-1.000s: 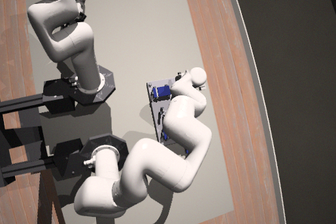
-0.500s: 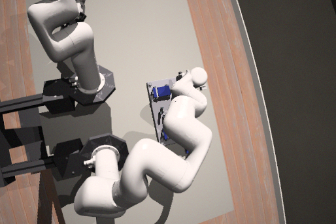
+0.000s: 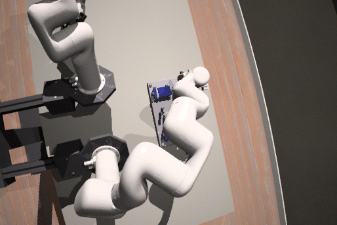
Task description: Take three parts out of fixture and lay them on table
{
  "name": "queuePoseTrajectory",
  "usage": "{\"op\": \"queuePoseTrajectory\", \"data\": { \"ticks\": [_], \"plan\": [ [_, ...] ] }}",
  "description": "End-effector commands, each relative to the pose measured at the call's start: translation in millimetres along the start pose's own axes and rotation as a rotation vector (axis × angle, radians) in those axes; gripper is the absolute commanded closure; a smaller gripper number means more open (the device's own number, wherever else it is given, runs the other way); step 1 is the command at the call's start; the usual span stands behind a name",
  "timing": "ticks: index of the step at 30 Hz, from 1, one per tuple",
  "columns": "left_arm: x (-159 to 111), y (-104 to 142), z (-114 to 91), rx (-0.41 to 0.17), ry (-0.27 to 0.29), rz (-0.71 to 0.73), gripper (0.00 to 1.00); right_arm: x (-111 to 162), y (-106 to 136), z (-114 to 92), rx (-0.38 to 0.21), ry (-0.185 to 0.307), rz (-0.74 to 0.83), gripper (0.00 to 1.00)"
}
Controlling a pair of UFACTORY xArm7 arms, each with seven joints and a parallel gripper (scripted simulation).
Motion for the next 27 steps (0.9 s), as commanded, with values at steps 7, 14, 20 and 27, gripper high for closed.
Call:
{"op": "queuePoseTrajectory", "data": {
  "ticks": [7, 14, 20, 27],
  "plan": [
    [0.1, -0.5, -0.6, -0.001, 0.001, -0.001, 0.0, -0.8, -1.3, -29.1, 0.005, -0.003, 0.0, 0.52],
    [0.1, -0.5, -0.6, -0.001, 0.001, -0.001, 0.0, -0.8, -1.3, -36.7, 0.005, -0.003, 0.0, 0.52],
    [0.1, -0.5, -0.6, -0.001, 0.001, -0.001, 0.0, -0.8, -1.3, -36.7, 0.005, -0.003, 0.0, 0.52],
    [0.1, -0.5, -0.6, -0.001, 0.001, -0.001, 0.0, -0.8, -1.3, -36.7, 0.005, -0.003, 0.0, 0.52]
  ]
}}
Point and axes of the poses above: on each arm, the point where the finger pads meet when closed, its own z axis out along the fingers, its own x axis across the jaws, y = z × x, the point moved 4 cm from there along -z, back along the fingers, and after that the axes turned 14 degrees about -z, right-handed, at the moved point
